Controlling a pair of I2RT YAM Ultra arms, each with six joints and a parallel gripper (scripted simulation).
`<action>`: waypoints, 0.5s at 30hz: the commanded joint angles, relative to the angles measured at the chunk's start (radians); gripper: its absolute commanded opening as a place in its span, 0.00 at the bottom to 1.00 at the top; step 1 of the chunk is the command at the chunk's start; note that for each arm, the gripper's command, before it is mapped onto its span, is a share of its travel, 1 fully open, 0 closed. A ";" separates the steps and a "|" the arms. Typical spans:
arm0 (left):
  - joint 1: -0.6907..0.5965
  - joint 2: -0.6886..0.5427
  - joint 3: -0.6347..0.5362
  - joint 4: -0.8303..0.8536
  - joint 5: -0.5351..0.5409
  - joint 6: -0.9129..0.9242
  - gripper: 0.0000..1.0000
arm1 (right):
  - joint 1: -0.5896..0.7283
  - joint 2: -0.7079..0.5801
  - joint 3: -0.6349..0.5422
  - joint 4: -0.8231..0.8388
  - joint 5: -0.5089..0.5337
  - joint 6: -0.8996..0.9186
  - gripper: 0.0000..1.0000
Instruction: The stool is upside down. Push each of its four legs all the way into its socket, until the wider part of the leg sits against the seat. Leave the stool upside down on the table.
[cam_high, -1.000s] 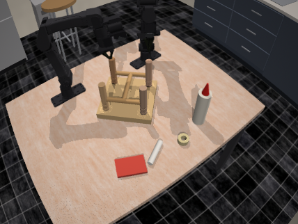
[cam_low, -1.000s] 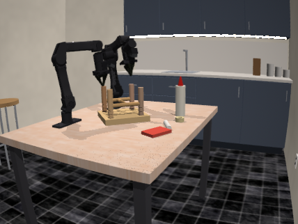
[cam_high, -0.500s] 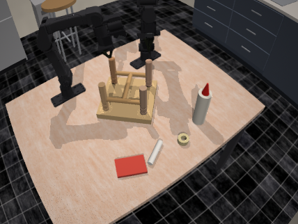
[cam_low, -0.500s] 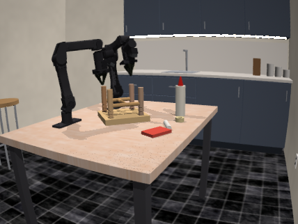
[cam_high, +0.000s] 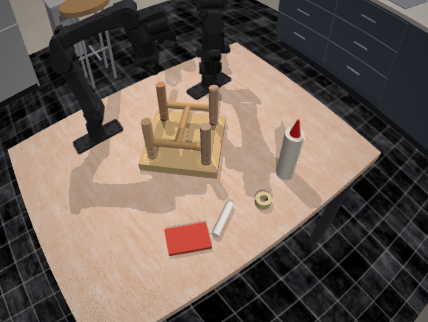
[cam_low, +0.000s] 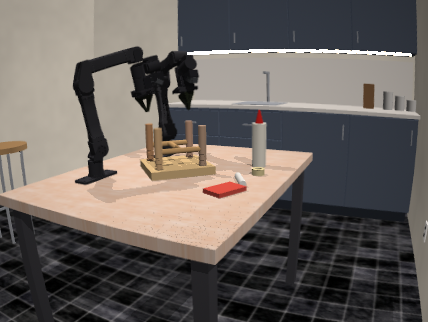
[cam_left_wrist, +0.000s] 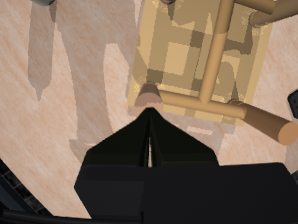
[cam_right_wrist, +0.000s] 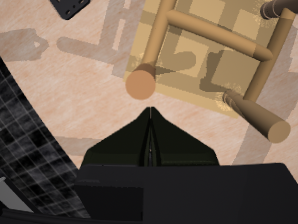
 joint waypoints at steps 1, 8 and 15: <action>-0.009 0.025 0.038 0.036 0.006 -0.001 0.00 | -0.020 0.018 0.020 -0.007 0.011 0.005 0.00; -0.029 0.179 0.177 0.077 0.008 0.009 0.00 | -0.196 0.025 -0.003 0.035 0.019 0.007 0.00; -0.054 0.380 0.357 0.108 0.011 0.010 0.00 | -0.417 0.043 -0.003 0.041 0.023 0.013 0.00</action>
